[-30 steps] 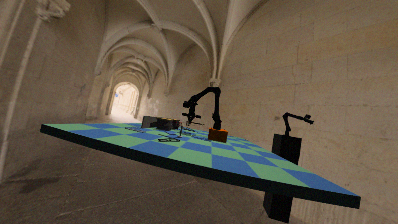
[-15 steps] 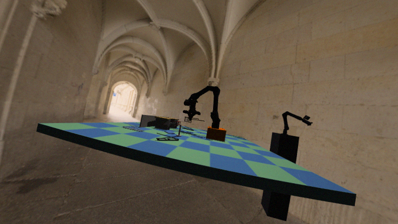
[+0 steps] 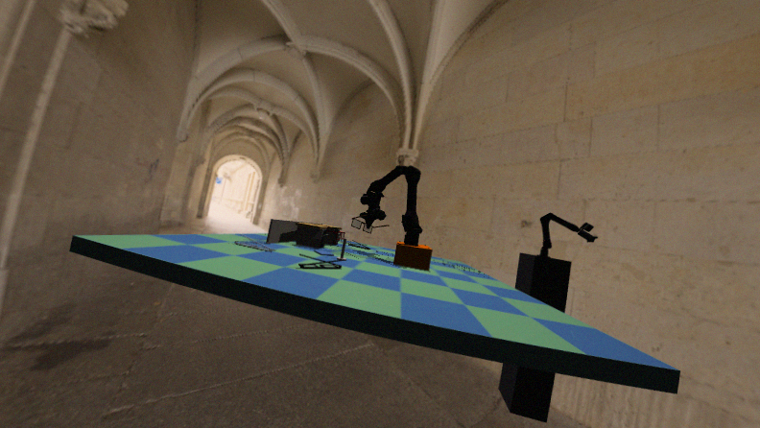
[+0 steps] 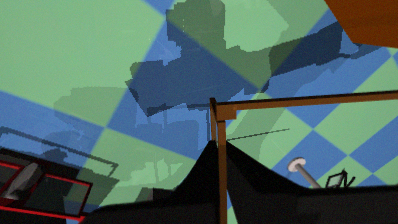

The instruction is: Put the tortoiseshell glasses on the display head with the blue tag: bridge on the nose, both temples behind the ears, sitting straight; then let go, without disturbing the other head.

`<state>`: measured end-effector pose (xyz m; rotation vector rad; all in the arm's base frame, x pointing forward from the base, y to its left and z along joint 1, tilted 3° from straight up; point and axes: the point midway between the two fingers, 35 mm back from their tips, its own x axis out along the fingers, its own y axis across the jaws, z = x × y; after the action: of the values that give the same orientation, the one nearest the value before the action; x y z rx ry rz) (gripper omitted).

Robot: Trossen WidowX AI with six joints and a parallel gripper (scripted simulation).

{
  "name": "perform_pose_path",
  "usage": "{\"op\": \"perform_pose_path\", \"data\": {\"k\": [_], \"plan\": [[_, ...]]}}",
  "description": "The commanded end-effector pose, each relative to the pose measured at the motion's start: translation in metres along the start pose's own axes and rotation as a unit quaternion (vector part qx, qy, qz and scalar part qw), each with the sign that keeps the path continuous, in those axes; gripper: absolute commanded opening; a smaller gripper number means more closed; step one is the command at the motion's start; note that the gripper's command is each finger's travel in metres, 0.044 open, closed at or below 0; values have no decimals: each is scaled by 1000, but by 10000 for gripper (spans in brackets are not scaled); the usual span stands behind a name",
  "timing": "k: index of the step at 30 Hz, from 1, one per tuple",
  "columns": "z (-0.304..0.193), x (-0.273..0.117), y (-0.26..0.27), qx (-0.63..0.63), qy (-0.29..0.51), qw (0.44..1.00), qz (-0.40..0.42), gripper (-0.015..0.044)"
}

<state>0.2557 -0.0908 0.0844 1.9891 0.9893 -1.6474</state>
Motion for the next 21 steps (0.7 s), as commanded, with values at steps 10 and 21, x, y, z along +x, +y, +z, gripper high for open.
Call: {"op": "perform_pose_path", "data": {"k": [10,21], "plan": [[30,-23,10,223,75,972,-28,0],[59,-45,15,409,145,899,-57,0]]}}
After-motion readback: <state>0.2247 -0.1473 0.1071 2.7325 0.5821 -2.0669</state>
